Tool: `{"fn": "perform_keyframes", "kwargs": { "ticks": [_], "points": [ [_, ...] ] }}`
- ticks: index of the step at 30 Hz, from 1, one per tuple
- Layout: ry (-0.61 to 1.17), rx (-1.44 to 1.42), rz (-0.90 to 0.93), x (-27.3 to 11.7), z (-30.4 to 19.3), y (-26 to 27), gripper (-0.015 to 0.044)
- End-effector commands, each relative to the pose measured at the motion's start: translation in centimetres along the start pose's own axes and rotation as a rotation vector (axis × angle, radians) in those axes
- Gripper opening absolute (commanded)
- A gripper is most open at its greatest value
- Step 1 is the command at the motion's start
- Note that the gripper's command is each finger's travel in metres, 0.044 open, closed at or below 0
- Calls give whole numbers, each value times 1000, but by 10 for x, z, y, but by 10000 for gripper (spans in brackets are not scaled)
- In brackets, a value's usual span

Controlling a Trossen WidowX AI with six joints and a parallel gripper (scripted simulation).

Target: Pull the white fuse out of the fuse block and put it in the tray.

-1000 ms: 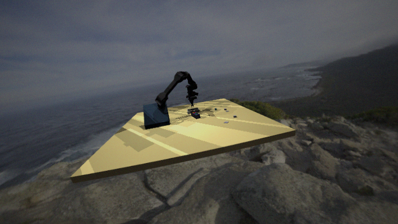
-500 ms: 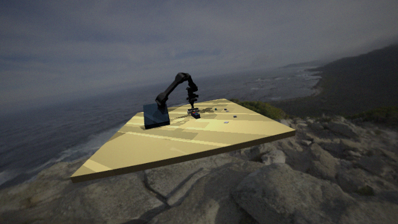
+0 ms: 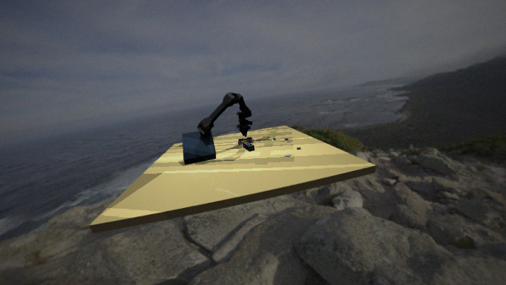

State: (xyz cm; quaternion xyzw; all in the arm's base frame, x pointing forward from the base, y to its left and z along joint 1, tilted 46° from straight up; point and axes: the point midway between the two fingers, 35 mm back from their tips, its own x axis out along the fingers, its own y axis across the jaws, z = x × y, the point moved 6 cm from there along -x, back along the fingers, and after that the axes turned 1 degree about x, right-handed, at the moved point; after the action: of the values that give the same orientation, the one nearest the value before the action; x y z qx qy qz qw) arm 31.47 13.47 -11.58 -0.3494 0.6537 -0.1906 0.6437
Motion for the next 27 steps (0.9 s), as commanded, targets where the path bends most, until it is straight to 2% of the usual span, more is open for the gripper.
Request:
{"fn": "perform_keyframes", "kwargs": {
  "ticks": [1,2,6,27],
  "points": [
    [-1,1,0,0,0,0,315],
    [0,0,0,-3,0,0,330],
    [1,-9,-2,-37,-1,1,330],
    [-1,-15,-4,-37,-1,1,330]
  ]
}}
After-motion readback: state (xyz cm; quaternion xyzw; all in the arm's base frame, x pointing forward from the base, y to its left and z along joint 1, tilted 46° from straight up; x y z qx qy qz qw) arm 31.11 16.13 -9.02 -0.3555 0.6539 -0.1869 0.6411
